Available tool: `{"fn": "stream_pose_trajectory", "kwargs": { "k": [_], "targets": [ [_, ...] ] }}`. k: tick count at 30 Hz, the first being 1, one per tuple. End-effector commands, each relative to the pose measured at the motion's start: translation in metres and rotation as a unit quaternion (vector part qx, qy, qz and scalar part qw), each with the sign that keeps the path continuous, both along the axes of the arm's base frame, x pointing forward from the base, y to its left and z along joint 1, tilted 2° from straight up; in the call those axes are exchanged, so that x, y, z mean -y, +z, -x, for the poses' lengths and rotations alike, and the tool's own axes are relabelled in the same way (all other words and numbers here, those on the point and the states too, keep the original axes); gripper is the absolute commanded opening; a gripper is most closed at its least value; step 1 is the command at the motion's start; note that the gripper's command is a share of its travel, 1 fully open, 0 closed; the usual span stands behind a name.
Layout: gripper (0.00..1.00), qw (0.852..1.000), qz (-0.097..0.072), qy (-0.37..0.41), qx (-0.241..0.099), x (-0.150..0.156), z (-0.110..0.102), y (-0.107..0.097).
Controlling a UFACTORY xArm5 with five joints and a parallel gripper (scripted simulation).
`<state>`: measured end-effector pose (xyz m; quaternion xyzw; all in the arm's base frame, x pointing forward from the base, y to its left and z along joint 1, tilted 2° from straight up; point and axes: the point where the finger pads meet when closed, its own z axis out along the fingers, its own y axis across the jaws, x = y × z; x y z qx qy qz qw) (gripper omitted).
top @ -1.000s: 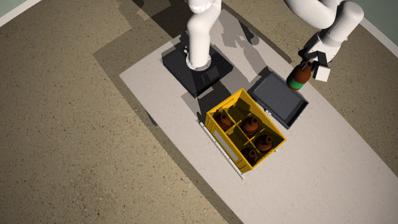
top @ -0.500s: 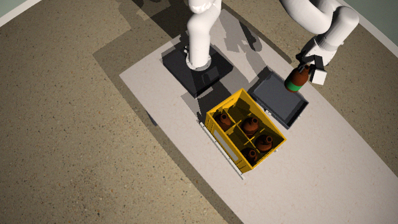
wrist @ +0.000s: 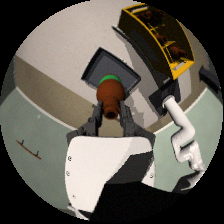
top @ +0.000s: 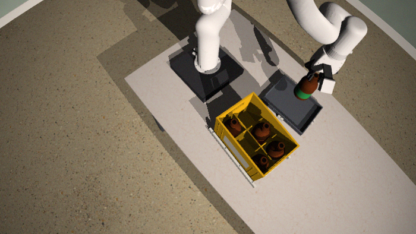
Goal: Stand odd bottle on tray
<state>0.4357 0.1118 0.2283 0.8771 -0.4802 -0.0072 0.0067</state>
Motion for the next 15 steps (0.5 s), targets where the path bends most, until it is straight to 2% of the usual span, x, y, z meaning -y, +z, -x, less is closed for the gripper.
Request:
{"fn": "stream_pose_trajectory", "kwargs": {
  "k": [1, 15],
  "targets": [
    [0.0, 1.0, -0.001, 0.0, 0.004, -0.001, -0.001, -0.008],
    [0.0, 1.0, -0.001, 0.0, 0.004, -0.002, -0.001, -0.047]
  ]
}}
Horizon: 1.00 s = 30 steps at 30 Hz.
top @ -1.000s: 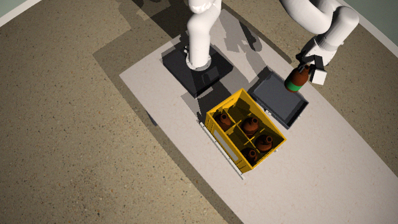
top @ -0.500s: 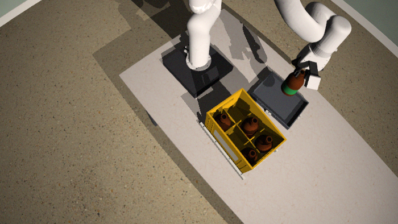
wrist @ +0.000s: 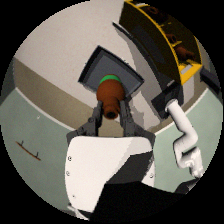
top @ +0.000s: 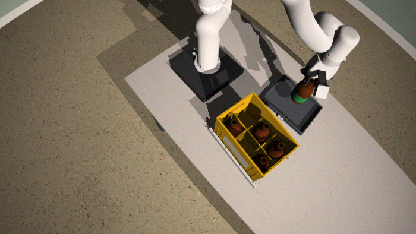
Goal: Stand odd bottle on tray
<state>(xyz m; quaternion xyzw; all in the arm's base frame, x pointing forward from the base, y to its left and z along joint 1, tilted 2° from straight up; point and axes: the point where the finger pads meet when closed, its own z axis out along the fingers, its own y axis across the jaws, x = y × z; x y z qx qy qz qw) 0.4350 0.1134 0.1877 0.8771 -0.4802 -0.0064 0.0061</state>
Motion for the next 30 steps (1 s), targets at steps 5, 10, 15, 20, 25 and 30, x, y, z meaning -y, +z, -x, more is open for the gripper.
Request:
{"fn": "stream_pose_trajectory", "kwargs": {
  "k": [5, 10, 15, 20, 25, 30],
  "targets": [
    [0.0, 1.0, -0.001, 0.0, 0.003, -0.001, -0.001, -0.017],
    [0.0, 1.0, -0.001, 0.0, 0.003, -0.001, -0.001, -0.028],
    [0.0, 1.0, -0.001, 0.0, 0.003, -0.002, -0.001, -0.037],
    [0.0, 1.0, -0.001, 0.0, 0.003, -0.002, -0.001, -0.042],
    [0.0, 1.0, -0.001, 0.0, 0.003, -0.002, 0.0, -0.047],
    [0.0, 1.0, -0.001, 0.0, 0.003, -0.002, 0.0, -0.05]
  ]
}}
